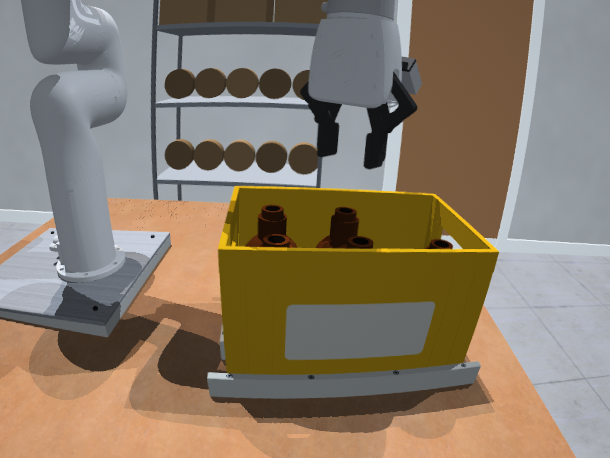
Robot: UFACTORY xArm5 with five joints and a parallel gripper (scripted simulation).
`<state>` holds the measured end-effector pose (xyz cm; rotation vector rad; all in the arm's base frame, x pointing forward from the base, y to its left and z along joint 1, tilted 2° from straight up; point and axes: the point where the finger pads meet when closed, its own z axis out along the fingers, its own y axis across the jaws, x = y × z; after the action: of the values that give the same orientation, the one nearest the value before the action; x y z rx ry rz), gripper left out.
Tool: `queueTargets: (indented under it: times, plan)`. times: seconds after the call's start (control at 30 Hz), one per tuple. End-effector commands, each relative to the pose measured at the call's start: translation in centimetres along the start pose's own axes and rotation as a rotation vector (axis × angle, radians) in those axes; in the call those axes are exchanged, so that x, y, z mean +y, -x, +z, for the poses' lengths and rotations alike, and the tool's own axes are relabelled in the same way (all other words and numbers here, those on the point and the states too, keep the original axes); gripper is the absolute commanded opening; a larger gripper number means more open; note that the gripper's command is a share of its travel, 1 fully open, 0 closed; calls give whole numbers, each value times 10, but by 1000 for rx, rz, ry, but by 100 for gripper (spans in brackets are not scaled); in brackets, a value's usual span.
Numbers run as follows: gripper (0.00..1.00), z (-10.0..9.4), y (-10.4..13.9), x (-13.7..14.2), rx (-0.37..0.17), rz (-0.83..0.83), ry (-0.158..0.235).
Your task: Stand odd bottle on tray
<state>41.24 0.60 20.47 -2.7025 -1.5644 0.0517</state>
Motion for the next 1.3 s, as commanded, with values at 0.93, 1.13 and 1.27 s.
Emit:
queueTargets:
  times: [0.93, 1.13, 1.27]
  plan:
    - [65, 29, -1, 1, 2, 0, 3]
    - [65, 34, -1, 1, 2, 0, 3]
    - [65, 37, -1, 1, 2, 0, 3]
